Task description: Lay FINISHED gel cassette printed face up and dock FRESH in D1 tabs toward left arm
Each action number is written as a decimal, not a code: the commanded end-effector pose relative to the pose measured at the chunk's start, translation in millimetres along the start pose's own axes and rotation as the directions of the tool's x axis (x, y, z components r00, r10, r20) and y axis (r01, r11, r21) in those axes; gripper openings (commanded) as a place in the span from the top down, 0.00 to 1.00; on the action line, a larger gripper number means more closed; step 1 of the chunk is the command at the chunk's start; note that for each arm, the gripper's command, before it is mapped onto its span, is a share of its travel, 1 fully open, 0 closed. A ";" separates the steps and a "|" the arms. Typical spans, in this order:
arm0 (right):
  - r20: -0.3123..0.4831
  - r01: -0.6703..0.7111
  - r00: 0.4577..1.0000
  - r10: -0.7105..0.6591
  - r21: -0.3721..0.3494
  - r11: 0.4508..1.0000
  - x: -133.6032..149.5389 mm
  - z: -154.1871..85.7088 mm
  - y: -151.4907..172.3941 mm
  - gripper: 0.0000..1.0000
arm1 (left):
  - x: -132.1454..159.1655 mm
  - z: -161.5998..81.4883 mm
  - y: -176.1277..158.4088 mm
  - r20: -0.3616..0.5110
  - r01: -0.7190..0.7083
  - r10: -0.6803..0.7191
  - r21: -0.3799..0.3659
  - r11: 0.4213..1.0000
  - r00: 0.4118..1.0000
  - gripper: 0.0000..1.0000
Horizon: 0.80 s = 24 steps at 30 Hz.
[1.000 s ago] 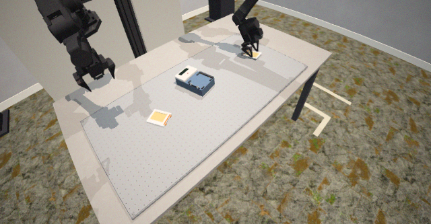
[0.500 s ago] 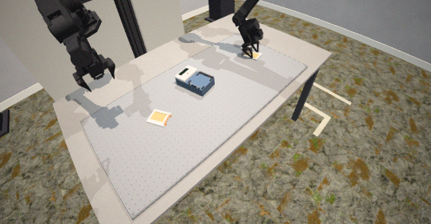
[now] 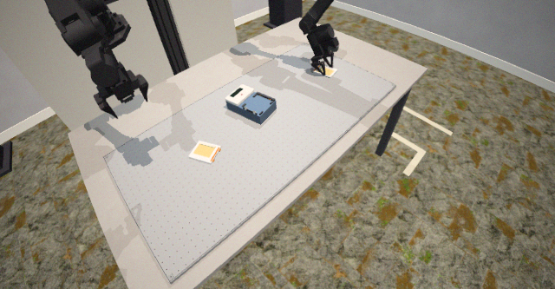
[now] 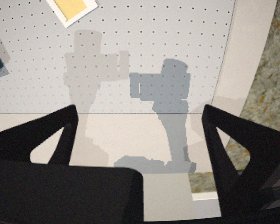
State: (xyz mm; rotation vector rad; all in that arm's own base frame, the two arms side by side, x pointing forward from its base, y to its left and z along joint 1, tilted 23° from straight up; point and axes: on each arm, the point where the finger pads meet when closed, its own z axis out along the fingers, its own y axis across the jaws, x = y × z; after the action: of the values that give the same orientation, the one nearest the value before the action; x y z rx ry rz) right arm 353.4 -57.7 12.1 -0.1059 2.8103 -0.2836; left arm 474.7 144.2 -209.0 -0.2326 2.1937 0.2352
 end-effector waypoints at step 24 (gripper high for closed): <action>0.035 0.004 0.999 -0.004 0.004 1.000 -18.2 -10.7 -5.0 0.00 | -1.3 -0.5 0.1 0.002 0.001 -0.001 0.000 1.000 1.000 0.08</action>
State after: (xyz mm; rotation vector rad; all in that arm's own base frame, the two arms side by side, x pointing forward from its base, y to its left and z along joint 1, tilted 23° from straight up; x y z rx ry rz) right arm 353.4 -57.7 12.1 -0.1060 2.8103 -0.2836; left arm 474.7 144.2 -209.0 -0.2328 2.1937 0.2355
